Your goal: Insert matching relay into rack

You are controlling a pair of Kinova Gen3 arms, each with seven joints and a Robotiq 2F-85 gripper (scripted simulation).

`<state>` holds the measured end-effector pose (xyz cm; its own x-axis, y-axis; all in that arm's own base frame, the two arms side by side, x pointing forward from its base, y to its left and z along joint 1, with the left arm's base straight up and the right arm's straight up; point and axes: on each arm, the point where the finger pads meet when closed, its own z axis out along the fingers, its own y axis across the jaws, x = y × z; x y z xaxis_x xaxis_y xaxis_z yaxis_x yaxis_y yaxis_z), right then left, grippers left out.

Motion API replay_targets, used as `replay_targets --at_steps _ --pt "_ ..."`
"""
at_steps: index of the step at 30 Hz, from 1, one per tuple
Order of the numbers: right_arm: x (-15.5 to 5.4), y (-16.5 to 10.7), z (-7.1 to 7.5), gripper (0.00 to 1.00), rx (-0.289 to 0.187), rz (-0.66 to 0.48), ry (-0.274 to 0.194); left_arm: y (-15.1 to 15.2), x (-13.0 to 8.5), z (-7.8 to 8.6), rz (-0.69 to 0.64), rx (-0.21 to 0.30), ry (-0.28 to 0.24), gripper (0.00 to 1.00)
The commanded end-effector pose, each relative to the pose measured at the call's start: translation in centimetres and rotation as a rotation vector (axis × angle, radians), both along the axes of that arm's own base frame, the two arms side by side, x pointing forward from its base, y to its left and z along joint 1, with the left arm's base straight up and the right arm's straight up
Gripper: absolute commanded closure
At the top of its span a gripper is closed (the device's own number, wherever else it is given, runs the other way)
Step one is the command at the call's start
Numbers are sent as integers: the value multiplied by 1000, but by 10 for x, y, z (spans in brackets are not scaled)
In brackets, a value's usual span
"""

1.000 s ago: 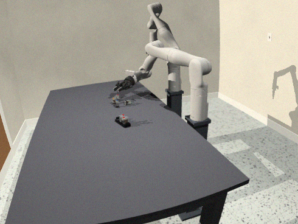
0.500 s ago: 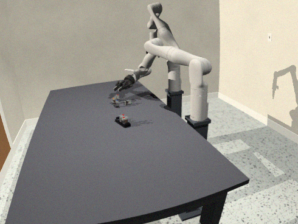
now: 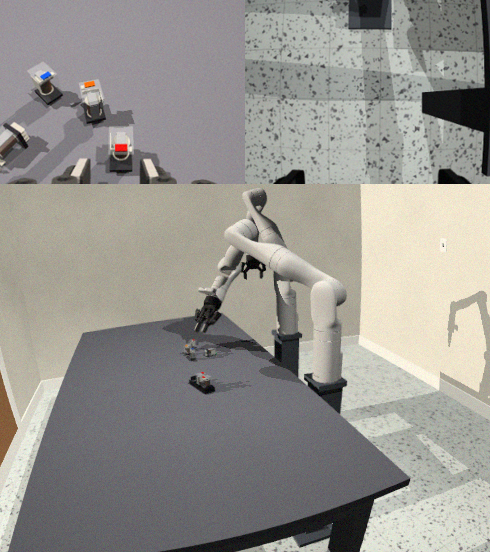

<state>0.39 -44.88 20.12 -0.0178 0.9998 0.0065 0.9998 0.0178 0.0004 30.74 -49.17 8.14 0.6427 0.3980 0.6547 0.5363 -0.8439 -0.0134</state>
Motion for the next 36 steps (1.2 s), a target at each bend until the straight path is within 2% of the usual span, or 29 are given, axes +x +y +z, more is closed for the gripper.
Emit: replay_targets --at_steps 1,9,14,16,21,36 --pt "-2 -1 -1 2 -7 -15 0 5 12 14 15 -104 131 576" --pt "-2 -1 -1 2 -7 -15 0 0 1 19 17 -299 433 576" --pt "-2 -1 -1 2 -7 -15 0 -1 -4 18 20 -378 564 576" --pt "-2 -1 -1 2 -7 -15 0 -1 -4 18 20 -378 564 576" --pt "-2 -1 -1 2 -7 -15 0 -1 -5 20 21 -402 600 576" --pt "-2 -1 -1 2 -7 -15 0 0 -1 20 29 -401 588 576"
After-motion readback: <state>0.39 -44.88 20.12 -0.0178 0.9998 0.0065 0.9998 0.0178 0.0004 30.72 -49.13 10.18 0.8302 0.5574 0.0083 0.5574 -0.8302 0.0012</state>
